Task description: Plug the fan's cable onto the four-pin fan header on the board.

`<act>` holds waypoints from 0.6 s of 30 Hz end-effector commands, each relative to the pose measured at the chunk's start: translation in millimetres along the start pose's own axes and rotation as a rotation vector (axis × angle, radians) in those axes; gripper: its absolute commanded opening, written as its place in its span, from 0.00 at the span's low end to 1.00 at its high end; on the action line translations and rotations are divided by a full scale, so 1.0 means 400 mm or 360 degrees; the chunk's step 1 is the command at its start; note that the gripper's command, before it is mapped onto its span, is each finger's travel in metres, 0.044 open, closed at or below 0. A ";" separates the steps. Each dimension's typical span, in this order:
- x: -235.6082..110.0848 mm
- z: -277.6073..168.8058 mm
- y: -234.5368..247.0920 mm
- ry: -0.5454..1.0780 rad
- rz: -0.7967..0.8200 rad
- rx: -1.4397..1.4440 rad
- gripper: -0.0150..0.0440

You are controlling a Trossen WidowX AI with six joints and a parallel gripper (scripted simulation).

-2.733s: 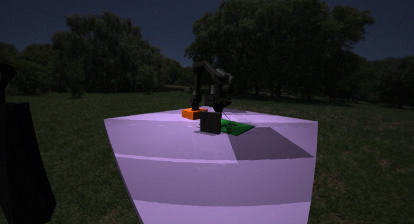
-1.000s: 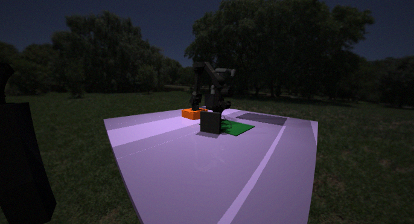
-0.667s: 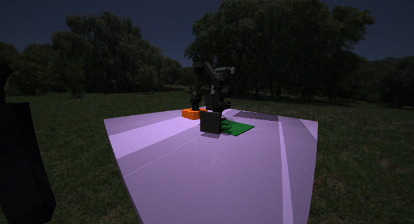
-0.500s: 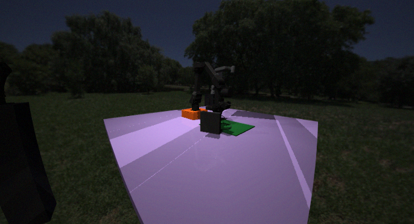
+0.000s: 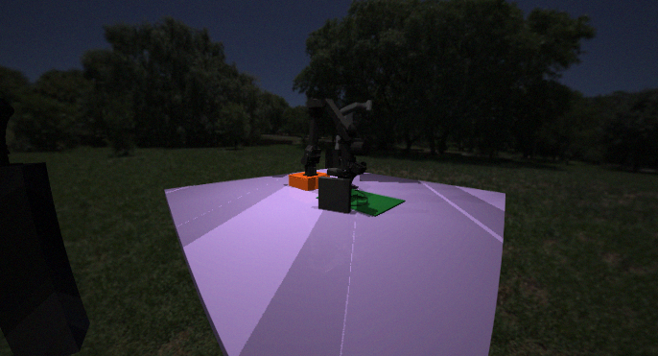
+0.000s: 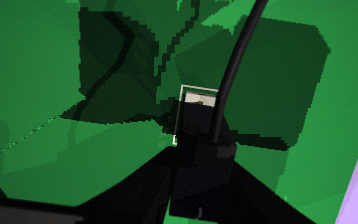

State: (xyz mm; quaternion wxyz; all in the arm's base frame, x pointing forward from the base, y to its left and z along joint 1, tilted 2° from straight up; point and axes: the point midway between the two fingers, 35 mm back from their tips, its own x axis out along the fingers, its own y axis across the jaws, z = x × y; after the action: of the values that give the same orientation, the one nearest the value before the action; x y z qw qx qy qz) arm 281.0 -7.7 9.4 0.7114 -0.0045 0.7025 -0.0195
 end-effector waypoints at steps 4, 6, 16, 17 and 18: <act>0.004 0.000 -0.001 0.0000 -0.0003 0.0001 0.25; 0.004 0.000 -0.001 0.0000 -0.0003 0.0001 0.25; 0.015 0.001 -0.001 0.0000 -0.0003 0.0001 0.25; 0.016 0.001 -0.001 0.0000 -0.0003 0.0001 0.25; 0.018 0.001 -0.001 0.0000 -0.0003 0.0001 0.25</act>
State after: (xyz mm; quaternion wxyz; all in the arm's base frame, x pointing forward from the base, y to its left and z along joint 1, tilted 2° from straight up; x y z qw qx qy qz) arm 281.6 -7.9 5.6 0.7121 -0.0043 0.7018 -0.0197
